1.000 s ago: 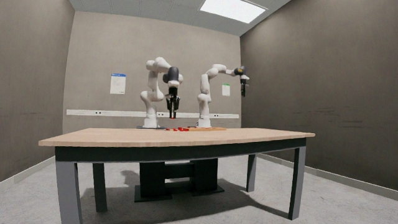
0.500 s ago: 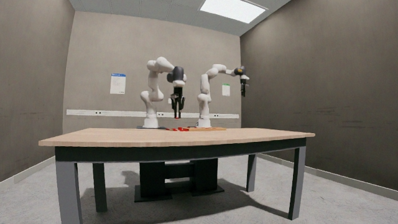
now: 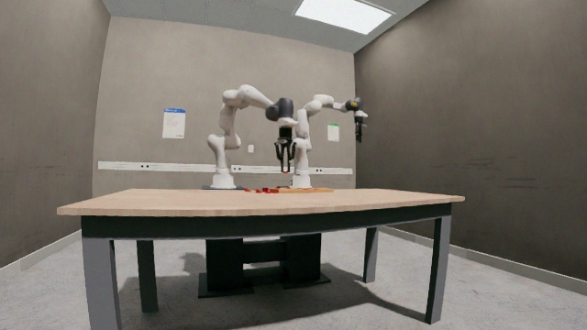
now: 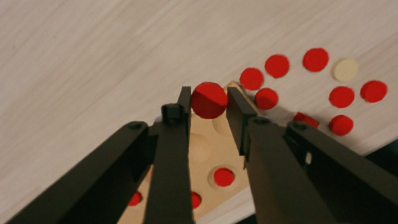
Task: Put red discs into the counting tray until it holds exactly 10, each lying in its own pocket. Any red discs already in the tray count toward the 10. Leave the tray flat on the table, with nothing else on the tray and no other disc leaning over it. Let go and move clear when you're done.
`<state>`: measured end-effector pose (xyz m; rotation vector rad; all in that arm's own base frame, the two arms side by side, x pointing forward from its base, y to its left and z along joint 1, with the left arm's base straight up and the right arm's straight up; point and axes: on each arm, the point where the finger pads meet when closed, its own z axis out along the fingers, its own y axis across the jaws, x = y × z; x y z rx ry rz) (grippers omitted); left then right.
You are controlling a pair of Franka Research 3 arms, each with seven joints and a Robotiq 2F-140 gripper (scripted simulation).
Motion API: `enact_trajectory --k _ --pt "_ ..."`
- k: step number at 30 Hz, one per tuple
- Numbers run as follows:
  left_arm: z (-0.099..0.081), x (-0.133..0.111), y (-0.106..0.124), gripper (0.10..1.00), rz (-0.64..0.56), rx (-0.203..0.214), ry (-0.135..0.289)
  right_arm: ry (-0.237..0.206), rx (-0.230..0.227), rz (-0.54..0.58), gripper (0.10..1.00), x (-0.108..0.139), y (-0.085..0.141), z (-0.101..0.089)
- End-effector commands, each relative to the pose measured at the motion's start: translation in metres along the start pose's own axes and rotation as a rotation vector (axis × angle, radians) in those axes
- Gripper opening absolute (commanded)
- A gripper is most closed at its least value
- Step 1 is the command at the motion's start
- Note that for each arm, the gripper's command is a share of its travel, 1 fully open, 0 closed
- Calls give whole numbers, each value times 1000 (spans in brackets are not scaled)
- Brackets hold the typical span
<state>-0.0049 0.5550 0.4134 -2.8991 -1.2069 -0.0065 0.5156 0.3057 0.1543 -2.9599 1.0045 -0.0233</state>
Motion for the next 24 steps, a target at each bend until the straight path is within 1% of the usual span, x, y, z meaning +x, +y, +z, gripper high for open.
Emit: enact_trajectory --k 1,8,14,16,18,24 --pt "0 -1 -1 1000 -8 0 -4 3 -36 82 99 -12 -9 2" --pt "0 -1 -1 1000 -8 0 -4 5 -33 75 99 -75 -74 -1" --pt "0 -1 -1 1000 -8 0 -4 4 -28 84 99 -133 -119 -1" --pt "0 -1 -1 1000 -8 0 -4 3 -26 89 99 -151 -131 0" --pt "0 -1 -1 1000 -8 0 -4 3 -26 89 99 -151 -131 0" --pt "0 -1 -1 1000 -8 0 -4 -1 -23 109 99 -200 -158 1"
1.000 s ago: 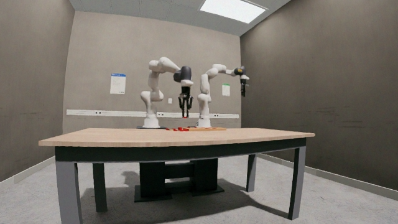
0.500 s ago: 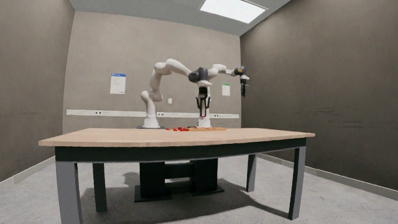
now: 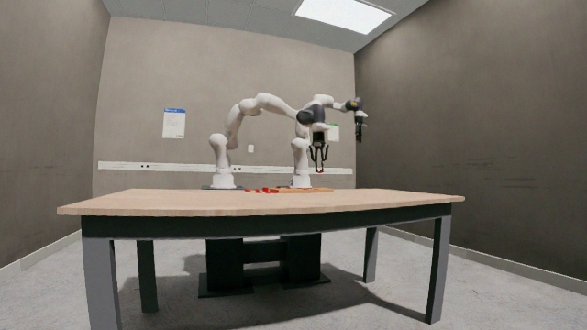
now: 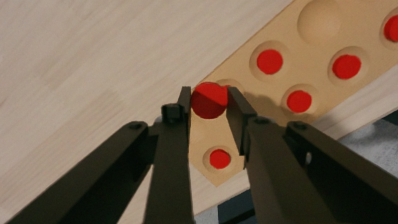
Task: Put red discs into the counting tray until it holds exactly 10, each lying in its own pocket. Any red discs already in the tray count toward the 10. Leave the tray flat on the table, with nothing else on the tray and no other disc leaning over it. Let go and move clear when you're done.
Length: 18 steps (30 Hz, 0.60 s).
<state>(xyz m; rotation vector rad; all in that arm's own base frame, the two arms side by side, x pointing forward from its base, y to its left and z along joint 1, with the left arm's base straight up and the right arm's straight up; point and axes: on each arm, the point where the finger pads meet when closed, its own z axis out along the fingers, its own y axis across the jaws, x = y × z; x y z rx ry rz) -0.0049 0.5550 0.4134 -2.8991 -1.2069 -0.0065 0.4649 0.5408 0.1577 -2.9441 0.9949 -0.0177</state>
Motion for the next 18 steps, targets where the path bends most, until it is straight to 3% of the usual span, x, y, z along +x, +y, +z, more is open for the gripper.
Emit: enact_trajectory --k 1,9,18 --pt "0 -1 -1 1000 -8 0 -4 8 -38 115 99 -23 -6 4" --pt "0 -1 -1 1000 -8 0 -4 4 -36 138 99 -62 -22 8" --pt "0 -1 -1 1000 -8 0 -4 3 -36 147 99 -75 -27 9"
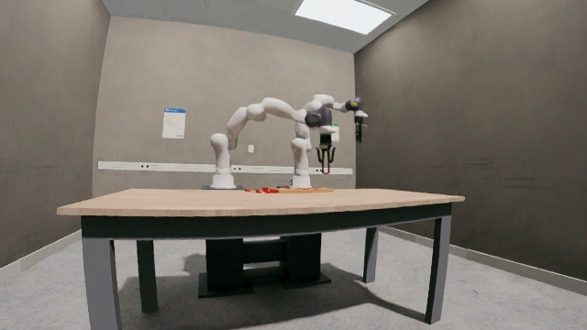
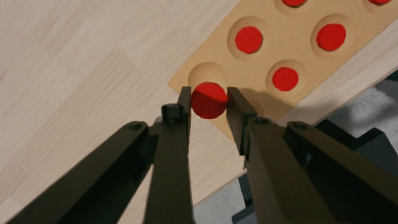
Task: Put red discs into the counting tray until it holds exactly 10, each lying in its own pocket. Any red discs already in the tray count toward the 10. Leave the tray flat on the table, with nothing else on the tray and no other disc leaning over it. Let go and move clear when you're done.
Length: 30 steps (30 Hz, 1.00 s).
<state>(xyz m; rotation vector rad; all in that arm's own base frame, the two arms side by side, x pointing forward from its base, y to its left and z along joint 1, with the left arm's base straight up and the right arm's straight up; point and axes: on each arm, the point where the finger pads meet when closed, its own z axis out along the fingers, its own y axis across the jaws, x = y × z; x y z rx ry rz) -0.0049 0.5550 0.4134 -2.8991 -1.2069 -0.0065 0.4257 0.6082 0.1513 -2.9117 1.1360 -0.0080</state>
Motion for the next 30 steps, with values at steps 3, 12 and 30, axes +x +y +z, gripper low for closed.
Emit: enact_trajectory --k 3,12,30 --pt "0 -1 -1 1000 -8 0 -4 2 -17 56 99 -3 3 2" --pt "0 -1 -1 1000 -8 0 -4 1 -17 56 99 -4 3 23" --pt "0 -1 -1 1000 -8 0 -4 1 -17 55 99 -4 4 91"
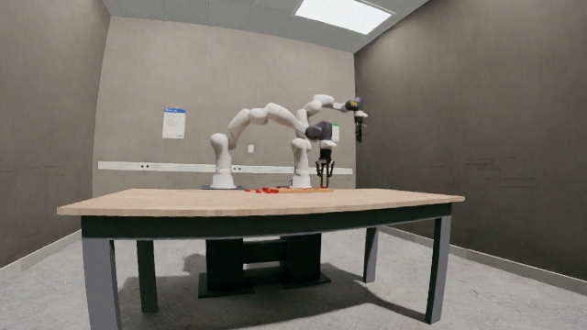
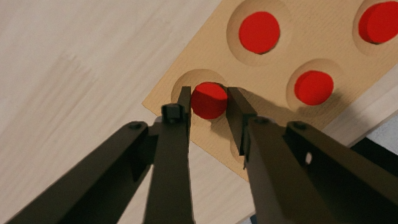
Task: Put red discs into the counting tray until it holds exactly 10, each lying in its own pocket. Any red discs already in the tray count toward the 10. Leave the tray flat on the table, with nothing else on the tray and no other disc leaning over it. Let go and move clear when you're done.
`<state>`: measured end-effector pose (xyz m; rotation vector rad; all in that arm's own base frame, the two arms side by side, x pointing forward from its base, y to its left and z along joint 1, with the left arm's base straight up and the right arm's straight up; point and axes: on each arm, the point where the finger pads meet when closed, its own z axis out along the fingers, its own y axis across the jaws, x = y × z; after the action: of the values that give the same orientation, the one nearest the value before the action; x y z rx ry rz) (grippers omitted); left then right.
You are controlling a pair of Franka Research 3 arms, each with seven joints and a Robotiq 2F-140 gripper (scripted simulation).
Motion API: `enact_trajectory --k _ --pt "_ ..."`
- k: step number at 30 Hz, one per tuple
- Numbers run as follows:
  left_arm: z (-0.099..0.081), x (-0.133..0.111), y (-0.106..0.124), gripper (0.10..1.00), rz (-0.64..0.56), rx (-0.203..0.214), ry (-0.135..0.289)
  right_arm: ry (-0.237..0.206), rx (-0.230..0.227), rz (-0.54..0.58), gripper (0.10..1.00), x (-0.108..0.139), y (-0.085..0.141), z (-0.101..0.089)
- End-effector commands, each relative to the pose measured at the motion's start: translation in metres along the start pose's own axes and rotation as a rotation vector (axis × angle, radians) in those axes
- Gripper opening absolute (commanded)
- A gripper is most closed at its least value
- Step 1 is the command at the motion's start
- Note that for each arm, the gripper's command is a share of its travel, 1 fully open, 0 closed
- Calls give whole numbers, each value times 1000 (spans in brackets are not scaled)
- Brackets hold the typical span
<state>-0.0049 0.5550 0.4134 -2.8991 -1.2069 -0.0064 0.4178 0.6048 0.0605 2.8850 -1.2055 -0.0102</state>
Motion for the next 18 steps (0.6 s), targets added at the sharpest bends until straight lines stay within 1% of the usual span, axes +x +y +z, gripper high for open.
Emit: enact_trajectory --k 1,8,18 --pt "0 -1 -1 1000 -8 0 -4 0 16 8 99 -1 -5 1" --pt "0 -1 -1 1000 -8 0 -4 0 16 8 99 0 -6 10" --pt "0 -1 -1 1000 -8 0 -4 0 16 8 99 0 -6 11"
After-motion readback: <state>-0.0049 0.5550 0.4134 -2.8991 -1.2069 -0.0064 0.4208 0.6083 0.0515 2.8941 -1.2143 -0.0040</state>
